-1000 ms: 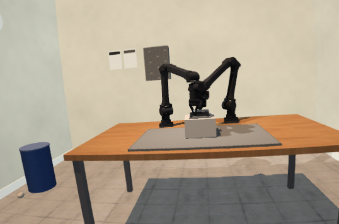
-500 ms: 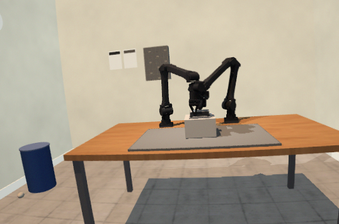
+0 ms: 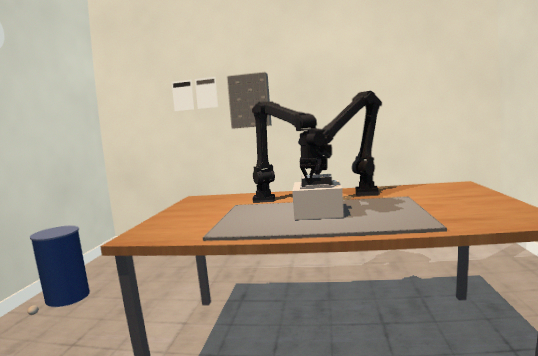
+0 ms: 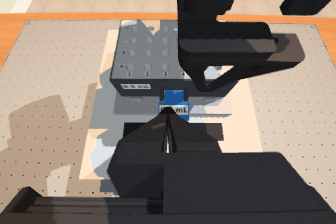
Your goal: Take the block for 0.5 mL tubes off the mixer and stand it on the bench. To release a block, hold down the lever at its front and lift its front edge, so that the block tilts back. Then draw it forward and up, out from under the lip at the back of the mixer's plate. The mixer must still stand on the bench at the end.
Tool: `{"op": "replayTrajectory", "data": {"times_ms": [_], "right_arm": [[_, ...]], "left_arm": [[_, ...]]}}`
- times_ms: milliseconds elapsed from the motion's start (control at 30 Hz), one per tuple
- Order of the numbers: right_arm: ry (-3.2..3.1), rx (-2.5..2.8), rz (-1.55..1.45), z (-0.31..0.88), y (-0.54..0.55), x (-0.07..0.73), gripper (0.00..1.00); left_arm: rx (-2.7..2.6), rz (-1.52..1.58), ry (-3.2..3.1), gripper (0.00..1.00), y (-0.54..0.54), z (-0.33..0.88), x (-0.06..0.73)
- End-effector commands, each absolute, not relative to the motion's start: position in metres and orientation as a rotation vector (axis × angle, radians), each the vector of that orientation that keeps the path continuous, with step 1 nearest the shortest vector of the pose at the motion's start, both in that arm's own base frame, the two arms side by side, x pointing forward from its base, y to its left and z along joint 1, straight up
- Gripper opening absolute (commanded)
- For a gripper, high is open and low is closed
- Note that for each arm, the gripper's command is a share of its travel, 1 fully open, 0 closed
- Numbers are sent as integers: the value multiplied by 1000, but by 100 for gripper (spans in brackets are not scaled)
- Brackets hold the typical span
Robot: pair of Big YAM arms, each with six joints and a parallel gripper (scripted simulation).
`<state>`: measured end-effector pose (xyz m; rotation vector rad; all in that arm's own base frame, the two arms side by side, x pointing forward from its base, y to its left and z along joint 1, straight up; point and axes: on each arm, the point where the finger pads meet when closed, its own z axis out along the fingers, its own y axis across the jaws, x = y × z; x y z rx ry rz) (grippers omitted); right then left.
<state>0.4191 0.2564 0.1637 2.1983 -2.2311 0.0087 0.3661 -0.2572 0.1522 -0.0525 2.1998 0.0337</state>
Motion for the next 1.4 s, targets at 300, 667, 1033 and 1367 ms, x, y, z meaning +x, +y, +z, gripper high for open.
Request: {"op": "replayTrajectory", "data": {"times_ms": [300,667,1033,1367], "right_arm": [[-2273,2187,8,179,253,417,0],[-2251,2195,-26,182,255,424,0],[-2230,2184,-41,179,256,427,0],[-2223,2190,-39,181,255,426,0]], "left_arm": [[-70,23,2184,0,-259,164,378],[-70,25,2185,0,-258,163,378],[-65,35,2193,0,-258,168,379],[-63,38,2195,0,-258,172,378]]}}
